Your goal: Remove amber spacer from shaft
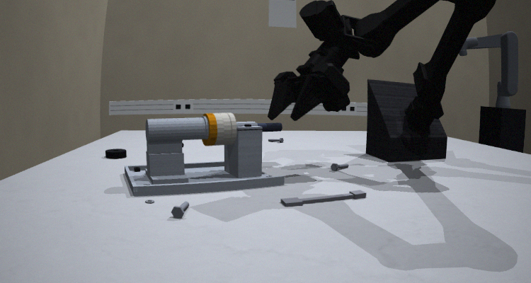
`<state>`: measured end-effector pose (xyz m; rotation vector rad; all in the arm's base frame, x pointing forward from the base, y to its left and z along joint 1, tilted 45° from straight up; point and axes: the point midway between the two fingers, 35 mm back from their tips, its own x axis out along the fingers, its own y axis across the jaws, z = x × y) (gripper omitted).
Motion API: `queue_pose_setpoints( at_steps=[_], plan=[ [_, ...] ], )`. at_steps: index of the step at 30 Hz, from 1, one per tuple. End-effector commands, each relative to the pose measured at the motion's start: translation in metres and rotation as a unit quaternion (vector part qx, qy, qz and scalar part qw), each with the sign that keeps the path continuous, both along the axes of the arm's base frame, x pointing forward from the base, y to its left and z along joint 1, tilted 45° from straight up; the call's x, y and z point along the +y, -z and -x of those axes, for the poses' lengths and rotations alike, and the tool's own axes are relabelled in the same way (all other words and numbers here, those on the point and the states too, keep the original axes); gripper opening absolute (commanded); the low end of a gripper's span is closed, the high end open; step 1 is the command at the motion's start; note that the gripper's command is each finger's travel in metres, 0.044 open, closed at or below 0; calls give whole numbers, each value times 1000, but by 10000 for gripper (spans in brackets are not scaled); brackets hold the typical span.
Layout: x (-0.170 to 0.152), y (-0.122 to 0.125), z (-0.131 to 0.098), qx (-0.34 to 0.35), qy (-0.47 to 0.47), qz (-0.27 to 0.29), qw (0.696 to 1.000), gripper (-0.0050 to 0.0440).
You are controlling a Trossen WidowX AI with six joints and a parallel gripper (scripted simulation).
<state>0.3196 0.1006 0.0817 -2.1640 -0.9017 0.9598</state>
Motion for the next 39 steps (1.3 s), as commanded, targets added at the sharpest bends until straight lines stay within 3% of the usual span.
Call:
queue_pose_setpoints(
  at_steps=[1,27,39],
  plan=[
    [-1,-9,2,-63,-9,11,998,440],
    [-1,-8,-2,-61,-6,12,998,440],
    [12,-3,-14,-60,-5,12,998,440]
  ],
)
